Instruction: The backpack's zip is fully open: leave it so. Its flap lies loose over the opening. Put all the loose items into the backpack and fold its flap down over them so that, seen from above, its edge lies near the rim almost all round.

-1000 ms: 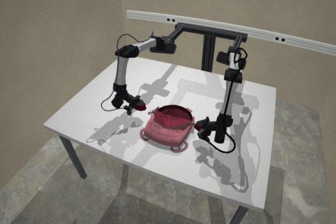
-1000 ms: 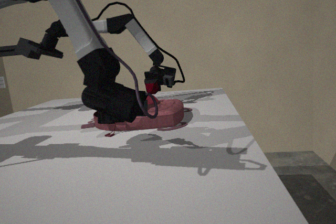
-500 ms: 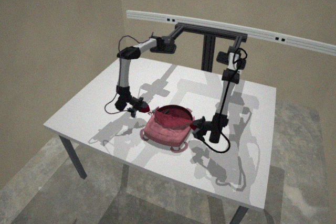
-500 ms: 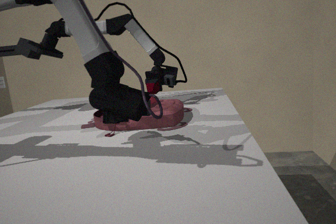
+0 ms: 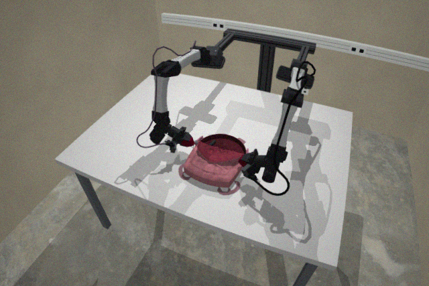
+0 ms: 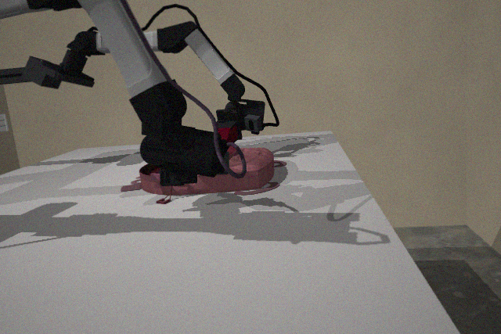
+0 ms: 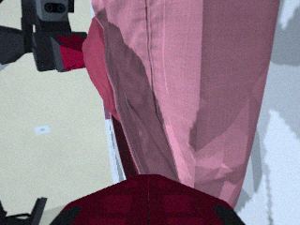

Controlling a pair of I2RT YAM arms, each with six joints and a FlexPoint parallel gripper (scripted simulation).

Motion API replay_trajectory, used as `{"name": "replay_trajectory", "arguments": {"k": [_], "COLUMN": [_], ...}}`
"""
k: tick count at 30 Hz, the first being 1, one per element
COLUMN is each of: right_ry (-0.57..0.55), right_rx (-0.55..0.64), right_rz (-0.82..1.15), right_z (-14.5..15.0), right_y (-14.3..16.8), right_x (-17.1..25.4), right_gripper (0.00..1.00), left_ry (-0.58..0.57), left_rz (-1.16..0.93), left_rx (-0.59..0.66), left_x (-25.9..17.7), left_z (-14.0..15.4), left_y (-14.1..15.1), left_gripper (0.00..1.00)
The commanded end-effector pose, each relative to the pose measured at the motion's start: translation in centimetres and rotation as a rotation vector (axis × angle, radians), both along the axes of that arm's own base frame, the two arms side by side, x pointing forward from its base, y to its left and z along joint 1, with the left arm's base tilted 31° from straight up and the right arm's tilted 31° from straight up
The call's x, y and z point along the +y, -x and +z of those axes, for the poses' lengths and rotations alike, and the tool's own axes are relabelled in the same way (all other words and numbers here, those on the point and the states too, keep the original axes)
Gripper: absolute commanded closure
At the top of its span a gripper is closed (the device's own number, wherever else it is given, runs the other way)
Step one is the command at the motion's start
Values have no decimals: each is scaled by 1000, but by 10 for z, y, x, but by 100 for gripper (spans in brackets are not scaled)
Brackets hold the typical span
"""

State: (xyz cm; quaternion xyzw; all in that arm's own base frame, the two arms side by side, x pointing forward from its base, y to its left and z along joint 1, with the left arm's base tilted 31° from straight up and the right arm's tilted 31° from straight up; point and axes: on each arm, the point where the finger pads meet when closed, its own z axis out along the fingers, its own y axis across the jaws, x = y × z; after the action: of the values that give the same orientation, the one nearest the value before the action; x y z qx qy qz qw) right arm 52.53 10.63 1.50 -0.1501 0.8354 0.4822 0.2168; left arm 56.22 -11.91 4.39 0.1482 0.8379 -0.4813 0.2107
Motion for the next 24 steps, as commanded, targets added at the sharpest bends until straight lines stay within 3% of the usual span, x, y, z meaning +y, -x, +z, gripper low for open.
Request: {"name": "replay_trajectory", "arguments": {"k": [1, 11, 12, 21, 22, 24], "right_ry": [3, 3, 8, 8, 8, 8], "right_rx": [-14, -14, 1, 0, 5, 11], "right_rz": [-7, -7, -17, -4, -4, -4], "right_z": [6, 6, -8, -11, -14, -17], "right_y": [-5, -5, -8, -8, -8, -7], "right_x": [0, -1, -3, 10, 11, 13], "right_gripper": [100, 100, 100, 100, 100, 100], "left_ry": [3, 3, 2, -2, -3, 1], "left_rz": [-3, -3, 0, -6, -7, -8], "left_rx": [-36, -35, -47, -8, -70, -54], "left_x": [-2, -2, -3, -14, -15, -17], "left_z": [12, 11, 17, -9, 22, 14], "left_y": [-5, -4, -5, -4, -9, -8], "left_gripper": [100, 100, 100, 100, 100, 100]}}
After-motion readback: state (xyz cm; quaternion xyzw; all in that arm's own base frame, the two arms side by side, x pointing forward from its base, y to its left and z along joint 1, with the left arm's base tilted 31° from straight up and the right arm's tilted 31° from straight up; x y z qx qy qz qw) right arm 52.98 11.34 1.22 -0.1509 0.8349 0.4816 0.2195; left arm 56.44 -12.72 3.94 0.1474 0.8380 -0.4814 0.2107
